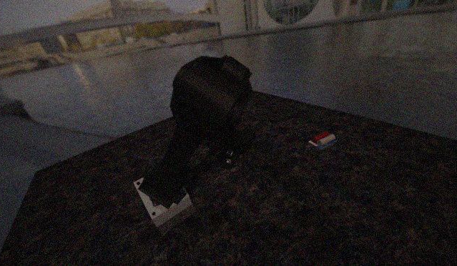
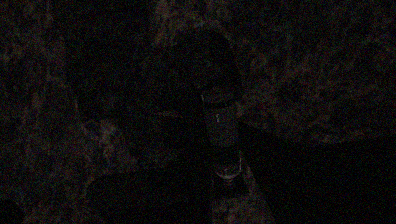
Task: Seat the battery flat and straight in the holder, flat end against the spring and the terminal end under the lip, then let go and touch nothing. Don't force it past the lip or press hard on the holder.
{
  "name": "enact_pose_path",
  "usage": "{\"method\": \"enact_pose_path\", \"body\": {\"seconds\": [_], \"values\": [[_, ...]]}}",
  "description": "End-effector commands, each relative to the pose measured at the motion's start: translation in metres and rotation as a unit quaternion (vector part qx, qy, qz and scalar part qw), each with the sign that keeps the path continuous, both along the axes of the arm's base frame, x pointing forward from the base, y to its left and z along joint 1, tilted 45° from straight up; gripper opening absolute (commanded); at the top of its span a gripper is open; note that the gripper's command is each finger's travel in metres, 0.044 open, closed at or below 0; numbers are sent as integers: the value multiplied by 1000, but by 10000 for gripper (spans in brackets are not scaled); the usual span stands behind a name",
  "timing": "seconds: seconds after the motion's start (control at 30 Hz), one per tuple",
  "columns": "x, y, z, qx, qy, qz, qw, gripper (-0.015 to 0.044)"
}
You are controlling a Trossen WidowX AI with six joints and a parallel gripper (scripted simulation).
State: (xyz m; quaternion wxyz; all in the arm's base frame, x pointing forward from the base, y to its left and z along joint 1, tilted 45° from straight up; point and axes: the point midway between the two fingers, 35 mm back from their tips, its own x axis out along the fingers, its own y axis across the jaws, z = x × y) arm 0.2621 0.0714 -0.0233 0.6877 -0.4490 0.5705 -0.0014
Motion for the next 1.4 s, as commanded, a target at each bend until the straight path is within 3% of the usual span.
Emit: {"method": "enact_pose_path", "body": {"seconds": [0.0,1.37], "values": [[-1,-1,-1,9,-4,9,1000,74],[-8,-16,-7,63,-63,79,993,74]]}}
